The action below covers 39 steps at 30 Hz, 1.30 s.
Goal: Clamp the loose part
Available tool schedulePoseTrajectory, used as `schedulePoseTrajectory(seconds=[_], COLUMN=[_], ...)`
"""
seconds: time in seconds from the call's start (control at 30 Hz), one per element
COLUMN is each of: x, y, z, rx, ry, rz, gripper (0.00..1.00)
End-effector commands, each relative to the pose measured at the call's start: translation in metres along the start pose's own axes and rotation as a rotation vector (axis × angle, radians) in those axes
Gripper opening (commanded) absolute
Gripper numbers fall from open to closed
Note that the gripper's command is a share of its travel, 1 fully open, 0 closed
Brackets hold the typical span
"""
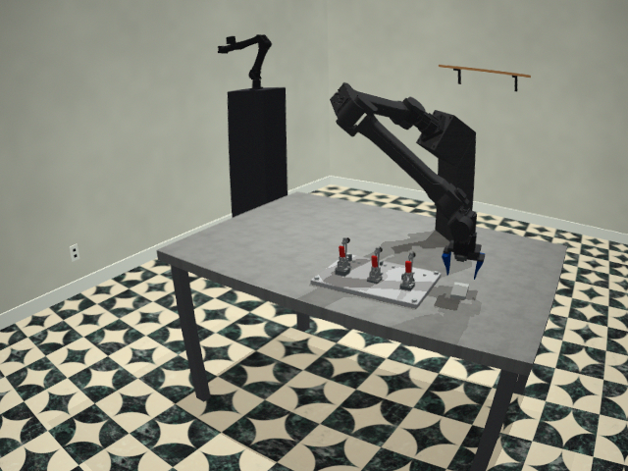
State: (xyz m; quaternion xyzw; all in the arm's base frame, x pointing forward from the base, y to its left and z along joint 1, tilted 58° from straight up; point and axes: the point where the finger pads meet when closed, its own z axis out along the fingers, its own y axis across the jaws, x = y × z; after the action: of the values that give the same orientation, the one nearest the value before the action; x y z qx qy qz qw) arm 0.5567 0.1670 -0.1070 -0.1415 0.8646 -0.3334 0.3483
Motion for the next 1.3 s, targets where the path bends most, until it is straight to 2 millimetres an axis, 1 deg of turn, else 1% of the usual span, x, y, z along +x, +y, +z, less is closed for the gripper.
schedulePoseTrajectory(seconds=[0.0,0.07,0.2,0.23,0.27,0.33,0.4,1.03,1.13,1.2,1.27], x=[-0.004,-0.004,-0.003,-0.004,-0.007,-0.011,-0.009,-0.008,-0.005,-0.003,-0.003], y=[0.001,-0.001,-0.001,0.000,0.008,0.009,0.006,0.006,0.004,-0.001,-0.001], z=[0.010,0.017,0.023,0.023,0.016,0.011,0.015,0.016,0.022,0.028,0.031], rx=[-0.001,0.001,0.001,0.000,-0.010,-0.014,-0.009,-0.009,-0.004,0.001,0.001], ry=[-0.012,-0.009,-0.009,-0.011,-0.024,-0.034,-0.027,-0.022,-0.016,-0.009,-0.009], rz=[-0.013,-0.011,-0.011,-0.013,-0.023,-0.024,-0.020,-0.018,-0.017,-0.011,-0.012], gripper=[0.92,0.92,0.92,0.92,0.92,0.92,0.92,0.92,0.92,0.92,0.92])
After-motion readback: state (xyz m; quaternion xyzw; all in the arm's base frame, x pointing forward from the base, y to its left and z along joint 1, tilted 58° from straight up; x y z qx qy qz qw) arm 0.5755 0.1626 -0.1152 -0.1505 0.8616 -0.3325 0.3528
